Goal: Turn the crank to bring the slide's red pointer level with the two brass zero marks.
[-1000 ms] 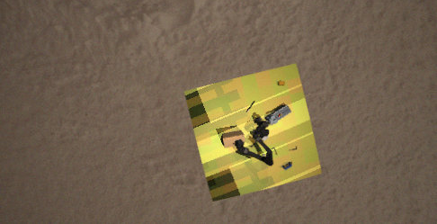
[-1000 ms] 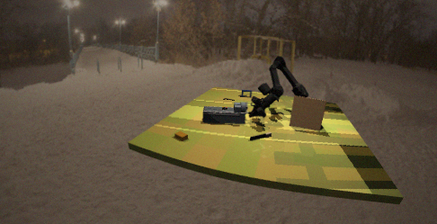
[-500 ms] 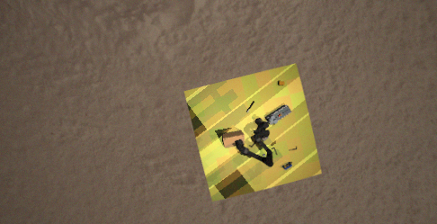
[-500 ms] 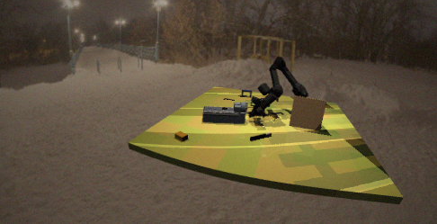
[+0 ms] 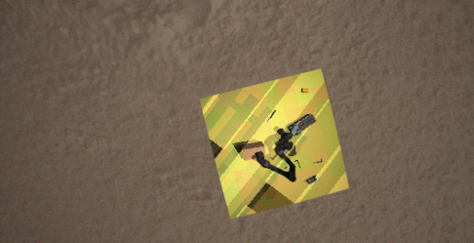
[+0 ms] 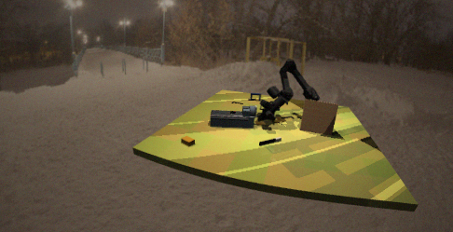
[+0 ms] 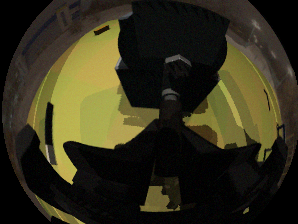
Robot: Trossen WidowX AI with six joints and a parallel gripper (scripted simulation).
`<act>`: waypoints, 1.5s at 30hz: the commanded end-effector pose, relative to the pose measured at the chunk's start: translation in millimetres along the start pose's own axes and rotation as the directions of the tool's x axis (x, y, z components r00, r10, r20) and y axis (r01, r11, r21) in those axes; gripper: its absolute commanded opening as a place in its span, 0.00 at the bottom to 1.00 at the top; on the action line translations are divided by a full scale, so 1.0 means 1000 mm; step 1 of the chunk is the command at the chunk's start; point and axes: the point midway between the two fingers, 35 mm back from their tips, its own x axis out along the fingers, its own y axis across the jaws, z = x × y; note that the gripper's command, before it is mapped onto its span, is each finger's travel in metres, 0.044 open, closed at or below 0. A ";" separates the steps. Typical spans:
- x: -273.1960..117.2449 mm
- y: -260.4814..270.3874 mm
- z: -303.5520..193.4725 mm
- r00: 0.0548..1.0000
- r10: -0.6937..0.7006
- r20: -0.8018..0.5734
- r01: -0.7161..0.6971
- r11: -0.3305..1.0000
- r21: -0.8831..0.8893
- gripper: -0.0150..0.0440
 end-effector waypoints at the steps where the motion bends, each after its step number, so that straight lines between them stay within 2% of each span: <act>1: 0.000 -0.009 0.000 1.000 -0.021 -0.005 0.021 1.000 0.011 0.25; 45: -0.031 -0.027 0.030 1.000 -0.021 -0.004 0.021 1.000 0.012 0.25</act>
